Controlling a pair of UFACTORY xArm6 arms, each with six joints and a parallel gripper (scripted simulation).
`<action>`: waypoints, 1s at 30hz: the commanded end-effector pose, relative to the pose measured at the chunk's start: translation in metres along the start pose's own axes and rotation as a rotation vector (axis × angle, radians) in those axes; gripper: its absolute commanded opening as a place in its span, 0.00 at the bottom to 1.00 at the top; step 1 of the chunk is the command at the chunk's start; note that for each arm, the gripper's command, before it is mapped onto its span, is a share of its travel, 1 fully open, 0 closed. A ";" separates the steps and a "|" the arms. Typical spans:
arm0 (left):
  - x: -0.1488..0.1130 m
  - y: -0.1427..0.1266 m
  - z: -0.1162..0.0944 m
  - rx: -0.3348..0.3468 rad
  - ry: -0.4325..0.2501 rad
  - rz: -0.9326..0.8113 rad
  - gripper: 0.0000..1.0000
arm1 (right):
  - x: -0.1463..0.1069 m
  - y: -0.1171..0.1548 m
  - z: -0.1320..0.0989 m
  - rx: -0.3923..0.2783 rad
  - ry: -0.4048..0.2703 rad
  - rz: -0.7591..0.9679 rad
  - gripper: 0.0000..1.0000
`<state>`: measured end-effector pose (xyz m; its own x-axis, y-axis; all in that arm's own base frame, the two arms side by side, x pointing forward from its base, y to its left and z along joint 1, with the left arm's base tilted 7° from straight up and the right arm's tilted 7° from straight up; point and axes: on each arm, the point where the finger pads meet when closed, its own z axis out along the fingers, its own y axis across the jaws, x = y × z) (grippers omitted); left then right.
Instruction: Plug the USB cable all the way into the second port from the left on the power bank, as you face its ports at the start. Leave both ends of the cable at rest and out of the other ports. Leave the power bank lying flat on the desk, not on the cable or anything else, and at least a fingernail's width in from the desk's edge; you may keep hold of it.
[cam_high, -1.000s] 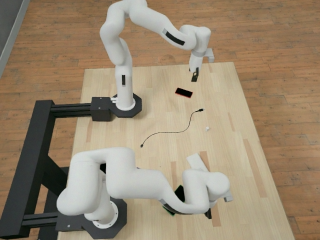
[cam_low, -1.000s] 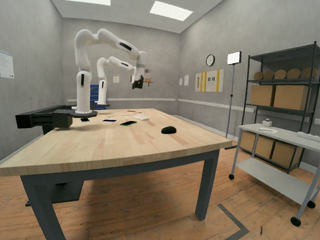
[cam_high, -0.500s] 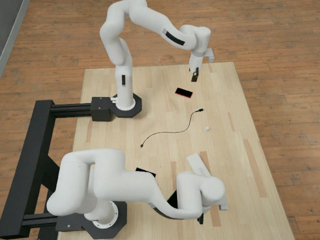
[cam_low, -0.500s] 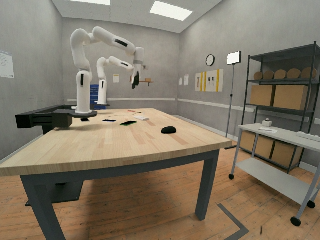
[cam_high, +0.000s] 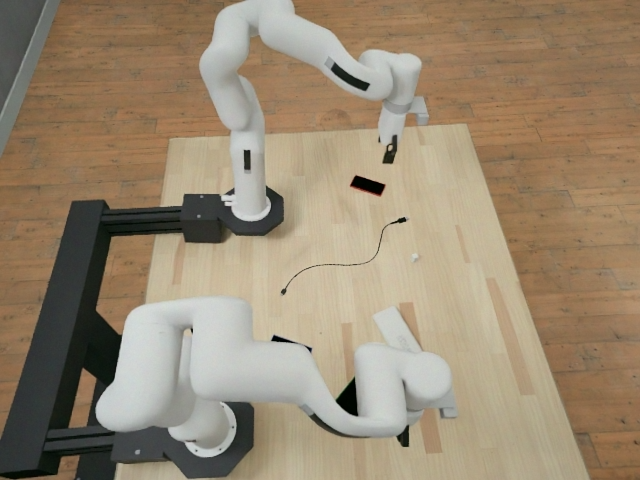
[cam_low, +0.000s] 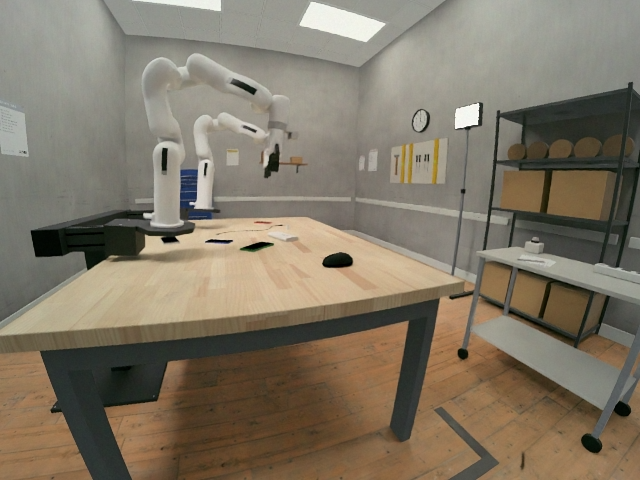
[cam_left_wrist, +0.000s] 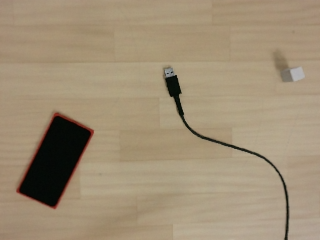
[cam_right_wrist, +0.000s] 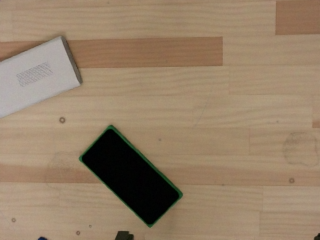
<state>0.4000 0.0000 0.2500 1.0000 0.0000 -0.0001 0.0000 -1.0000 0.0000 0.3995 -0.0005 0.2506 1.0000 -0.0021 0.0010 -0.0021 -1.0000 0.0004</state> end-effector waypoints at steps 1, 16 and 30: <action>0.001 0.000 -0.002 0.000 0.005 0.000 1.00 | 0.001 0.000 -0.002 0.000 0.005 0.000 1.00; 0.001 0.000 -0.002 0.000 0.005 0.000 1.00 | 0.054 -0.040 0.039 0.072 -0.010 0.227 1.00; 0.001 0.000 -0.002 0.000 0.005 0.000 1.00 | 0.109 -0.093 0.102 0.146 -0.046 0.517 1.00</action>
<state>0.4000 0.0000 0.2500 1.0000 0.0000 -0.0001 0.0000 -1.0000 0.0000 0.4894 0.0770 0.1660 0.9059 -0.4187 -0.0627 -0.4233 -0.8982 -0.1183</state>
